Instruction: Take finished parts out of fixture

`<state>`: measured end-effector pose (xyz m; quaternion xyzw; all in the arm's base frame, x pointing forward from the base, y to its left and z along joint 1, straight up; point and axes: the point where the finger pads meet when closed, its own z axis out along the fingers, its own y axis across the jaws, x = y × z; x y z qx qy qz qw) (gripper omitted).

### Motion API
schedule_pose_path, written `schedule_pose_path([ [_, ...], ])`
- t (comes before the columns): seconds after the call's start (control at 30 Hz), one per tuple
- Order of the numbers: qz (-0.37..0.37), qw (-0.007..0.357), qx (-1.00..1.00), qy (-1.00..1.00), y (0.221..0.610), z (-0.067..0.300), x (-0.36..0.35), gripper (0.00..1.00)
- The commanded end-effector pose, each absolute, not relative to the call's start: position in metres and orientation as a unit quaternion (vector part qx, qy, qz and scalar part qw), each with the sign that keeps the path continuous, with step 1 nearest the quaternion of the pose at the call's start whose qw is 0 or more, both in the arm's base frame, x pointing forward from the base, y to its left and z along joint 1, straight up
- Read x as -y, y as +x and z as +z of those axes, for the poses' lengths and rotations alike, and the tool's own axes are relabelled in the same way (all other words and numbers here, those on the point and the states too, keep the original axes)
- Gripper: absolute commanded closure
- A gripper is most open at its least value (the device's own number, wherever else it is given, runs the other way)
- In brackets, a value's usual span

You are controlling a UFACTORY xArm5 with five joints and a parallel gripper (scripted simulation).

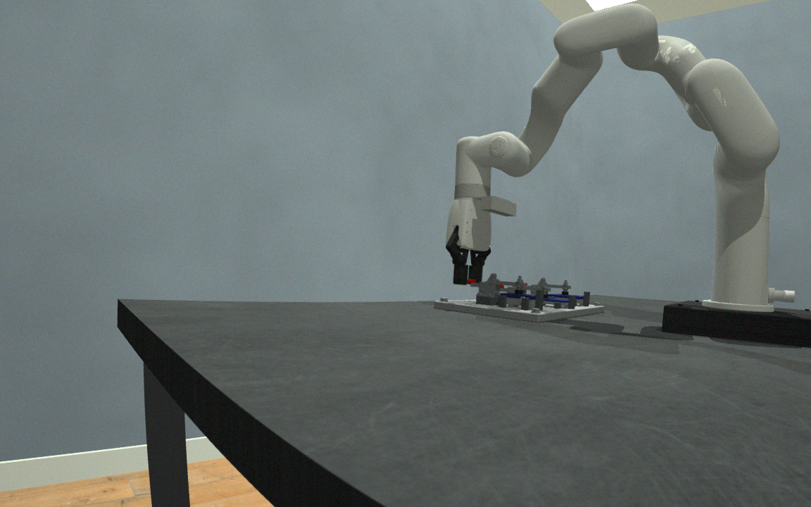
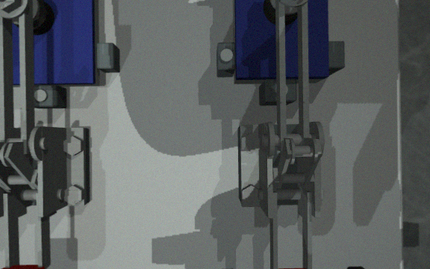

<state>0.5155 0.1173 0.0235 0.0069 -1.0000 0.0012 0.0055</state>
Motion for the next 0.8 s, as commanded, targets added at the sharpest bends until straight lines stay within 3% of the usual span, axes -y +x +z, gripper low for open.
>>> schedule_pose_path([
  [0.0,0.001,0.003,1.0,0.007,0.5174,0.0179,-0.1178,0.52],
  [0.7,0.001,0.003,1.0,0.007,0.5176,0.0138,-0.1178,0.52],
  [0.73,0.001,0.003,1.0,0.007,0.5176,0.0138,-0.1178,1.0],
  [0.77,0.001,0.003,1.0,0.007,0.5176,0.0138,-0.1178,1.0],
])
